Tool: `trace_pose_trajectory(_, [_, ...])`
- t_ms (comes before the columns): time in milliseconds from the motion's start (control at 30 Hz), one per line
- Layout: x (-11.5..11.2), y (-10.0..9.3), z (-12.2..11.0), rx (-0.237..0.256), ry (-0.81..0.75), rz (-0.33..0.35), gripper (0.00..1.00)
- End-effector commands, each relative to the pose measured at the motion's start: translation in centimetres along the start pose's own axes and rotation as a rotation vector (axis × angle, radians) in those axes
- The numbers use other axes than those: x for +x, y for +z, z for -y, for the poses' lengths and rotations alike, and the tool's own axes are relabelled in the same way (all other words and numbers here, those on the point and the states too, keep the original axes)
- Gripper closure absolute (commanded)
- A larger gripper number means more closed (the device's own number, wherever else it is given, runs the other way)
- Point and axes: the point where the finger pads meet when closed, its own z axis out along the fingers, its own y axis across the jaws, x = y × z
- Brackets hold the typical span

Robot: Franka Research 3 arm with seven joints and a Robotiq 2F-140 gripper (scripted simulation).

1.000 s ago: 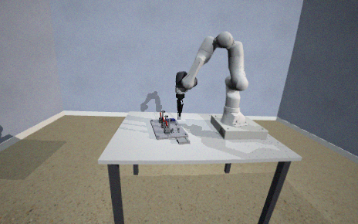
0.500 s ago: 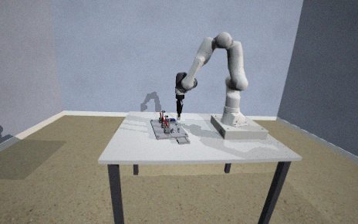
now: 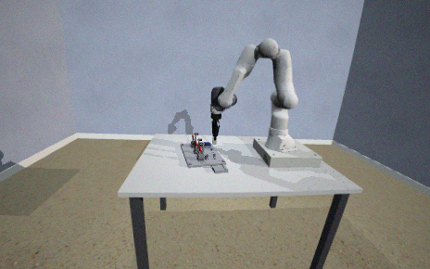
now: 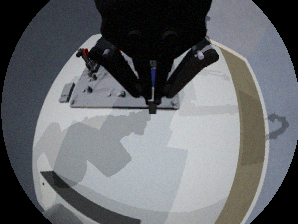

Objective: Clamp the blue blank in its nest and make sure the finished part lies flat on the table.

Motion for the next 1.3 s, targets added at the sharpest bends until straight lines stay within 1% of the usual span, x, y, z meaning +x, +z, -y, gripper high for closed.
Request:
trace_pose_trajectory(0, [-0.09,0.06,0.11,0.001,-0.005,0.002,1.0])
trace_pose_trajectory(433, [-0.22,0.47,0.22,0.001,-0.005,0.002,1.0])
trace_pose_trajectory(1267, [-0.62,0.48,0.22,0.001,-0.005,0.002,1.0])
